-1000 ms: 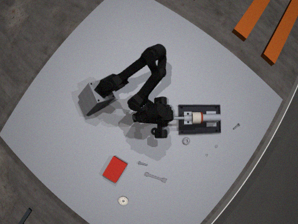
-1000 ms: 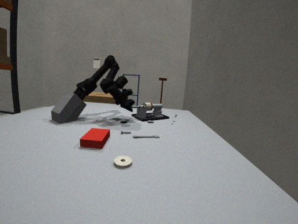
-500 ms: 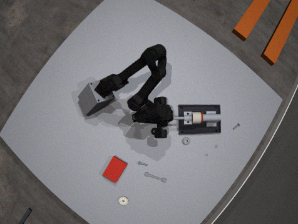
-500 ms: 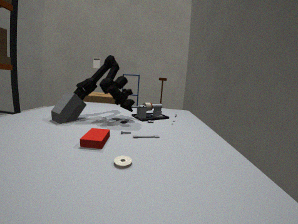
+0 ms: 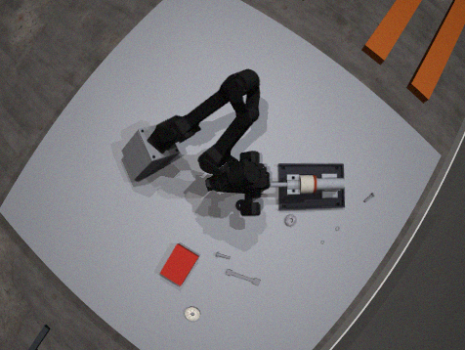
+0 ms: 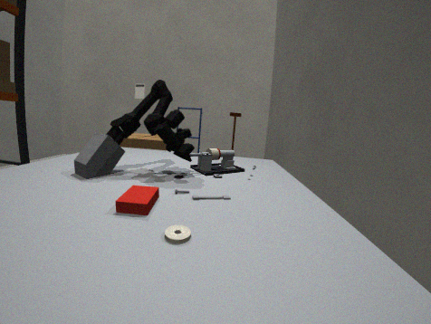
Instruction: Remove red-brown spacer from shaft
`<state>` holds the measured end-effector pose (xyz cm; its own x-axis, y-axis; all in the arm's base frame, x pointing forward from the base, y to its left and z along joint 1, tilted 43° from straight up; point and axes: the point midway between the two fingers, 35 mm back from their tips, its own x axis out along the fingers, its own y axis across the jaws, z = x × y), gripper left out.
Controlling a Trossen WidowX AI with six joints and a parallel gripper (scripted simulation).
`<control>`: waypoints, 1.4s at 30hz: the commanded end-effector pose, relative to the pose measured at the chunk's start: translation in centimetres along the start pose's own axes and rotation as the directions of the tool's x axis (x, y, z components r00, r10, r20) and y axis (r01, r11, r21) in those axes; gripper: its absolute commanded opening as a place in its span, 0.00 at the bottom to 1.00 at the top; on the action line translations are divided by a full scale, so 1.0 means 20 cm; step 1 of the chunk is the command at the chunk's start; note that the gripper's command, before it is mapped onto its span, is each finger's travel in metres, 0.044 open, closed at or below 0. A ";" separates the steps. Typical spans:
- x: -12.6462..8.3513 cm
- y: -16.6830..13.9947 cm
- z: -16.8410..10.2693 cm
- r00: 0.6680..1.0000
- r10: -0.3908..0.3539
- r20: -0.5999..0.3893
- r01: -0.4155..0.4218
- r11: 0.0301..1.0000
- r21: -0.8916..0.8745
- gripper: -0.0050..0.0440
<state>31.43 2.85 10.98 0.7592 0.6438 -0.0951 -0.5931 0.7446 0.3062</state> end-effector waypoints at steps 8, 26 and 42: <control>-0.01 0.00 0.00 1.000 -0.001 0.002 0.001 1.000 -0.007 0.00; -0.02 0.00 -0.01 1.000 -0.001 0.002 0.001 1.000 -0.006 0.00; -0.02 0.00 -0.01 1.000 -0.001 0.002 0.001 1.000 -0.006 0.00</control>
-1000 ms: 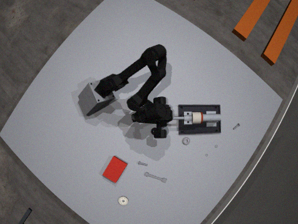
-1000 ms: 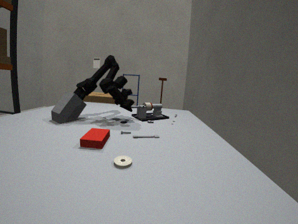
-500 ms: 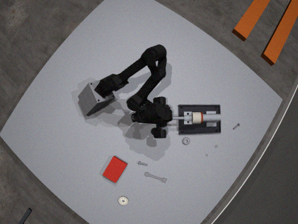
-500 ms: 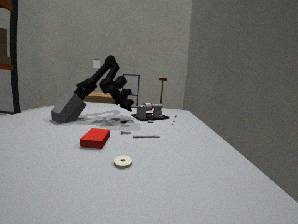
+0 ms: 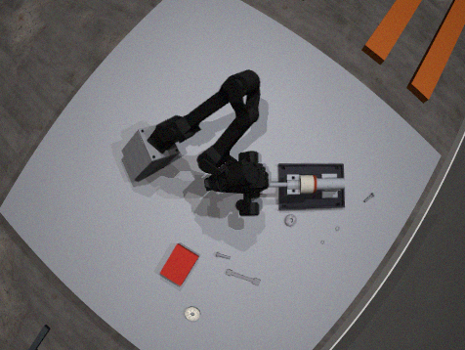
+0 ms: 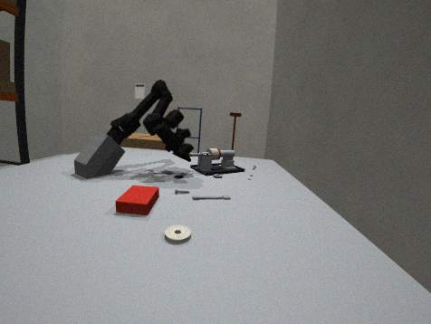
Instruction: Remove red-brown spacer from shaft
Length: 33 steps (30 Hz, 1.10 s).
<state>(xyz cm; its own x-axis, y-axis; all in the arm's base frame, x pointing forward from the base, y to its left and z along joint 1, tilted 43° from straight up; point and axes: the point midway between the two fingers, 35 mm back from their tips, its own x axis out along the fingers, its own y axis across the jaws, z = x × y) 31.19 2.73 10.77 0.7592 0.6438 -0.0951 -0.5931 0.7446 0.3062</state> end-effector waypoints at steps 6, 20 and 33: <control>-0.01 0.00 0.00 1.000 -0.001 0.002 0.001 1.000 -0.006 0.00; -0.02 0.00 -0.01 1.000 -0.001 0.002 0.001 1.000 -0.006 0.00; -0.01 0.00 0.01 1.000 -0.001 0.009 0.001 1.000 -0.016 0.00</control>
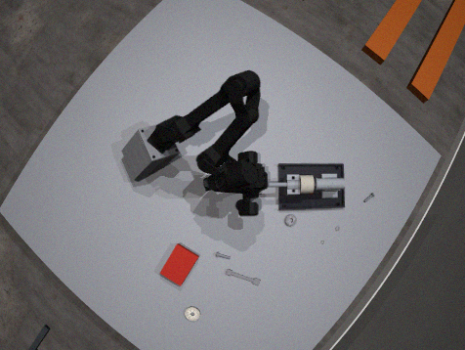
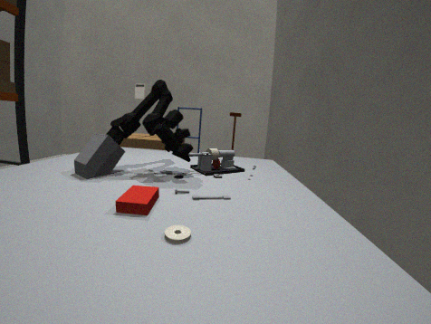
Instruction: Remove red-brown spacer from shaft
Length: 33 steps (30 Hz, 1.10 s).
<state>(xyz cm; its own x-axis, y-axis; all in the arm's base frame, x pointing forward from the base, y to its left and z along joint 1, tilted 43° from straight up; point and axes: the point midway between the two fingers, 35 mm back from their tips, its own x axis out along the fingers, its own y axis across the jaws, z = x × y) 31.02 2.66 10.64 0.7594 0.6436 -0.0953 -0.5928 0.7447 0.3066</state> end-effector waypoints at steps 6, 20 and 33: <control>0.00 0.00 0.02 1.000 0.000 0.009 0.000 1.000 -0.016 0.00; 0.00 0.00 0.04 1.000 0.001 0.012 -0.001 1.000 -0.022 0.00; 0.00 0.00 0.02 1.000 0.000 0.008 0.000 1.000 -0.015 0.00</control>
<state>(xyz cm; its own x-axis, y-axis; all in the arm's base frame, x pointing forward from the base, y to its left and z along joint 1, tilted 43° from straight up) 31.02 2.68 10.62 0.7590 0.6438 -0.0974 -0.5917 0.7444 0.3096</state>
